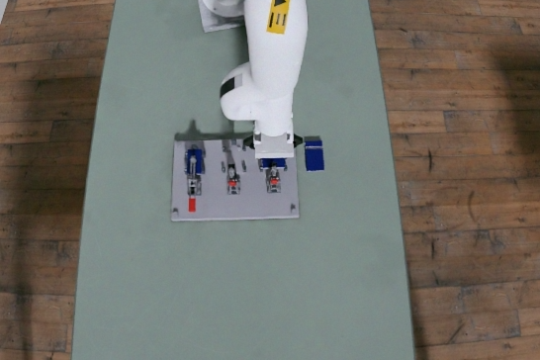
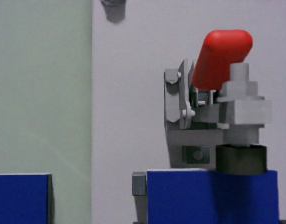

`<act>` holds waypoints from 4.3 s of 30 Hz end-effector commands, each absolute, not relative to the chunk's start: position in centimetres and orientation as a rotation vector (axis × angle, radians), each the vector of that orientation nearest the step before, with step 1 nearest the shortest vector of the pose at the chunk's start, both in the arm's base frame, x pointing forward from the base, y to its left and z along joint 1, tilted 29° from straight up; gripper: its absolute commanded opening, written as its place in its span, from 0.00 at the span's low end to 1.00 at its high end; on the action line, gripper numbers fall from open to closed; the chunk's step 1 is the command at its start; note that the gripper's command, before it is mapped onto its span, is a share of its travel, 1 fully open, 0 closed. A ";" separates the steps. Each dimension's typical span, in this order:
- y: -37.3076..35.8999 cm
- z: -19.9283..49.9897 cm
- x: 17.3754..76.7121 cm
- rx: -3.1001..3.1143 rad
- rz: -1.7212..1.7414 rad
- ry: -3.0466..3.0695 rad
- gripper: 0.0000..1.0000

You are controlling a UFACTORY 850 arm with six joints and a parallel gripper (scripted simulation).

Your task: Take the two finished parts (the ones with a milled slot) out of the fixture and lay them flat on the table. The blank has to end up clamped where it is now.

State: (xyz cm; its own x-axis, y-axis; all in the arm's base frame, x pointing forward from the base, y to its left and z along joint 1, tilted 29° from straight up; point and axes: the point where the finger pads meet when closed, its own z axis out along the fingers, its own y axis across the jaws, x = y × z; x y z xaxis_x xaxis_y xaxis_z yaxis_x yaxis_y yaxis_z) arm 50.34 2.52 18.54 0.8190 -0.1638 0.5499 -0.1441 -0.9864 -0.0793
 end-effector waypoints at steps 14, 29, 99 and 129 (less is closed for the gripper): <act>2.5 18.9 50.2 -2.963 -0.903 0.251 0.00; 2.6 20.2 49.1 -2.963 -0.903 0.251 0.00; 3.9 21.6 48.1 -2.963 -0.903 0.251 0.00; 9.6 22.0 48.9 -2.963 -0.903 0.251 0.00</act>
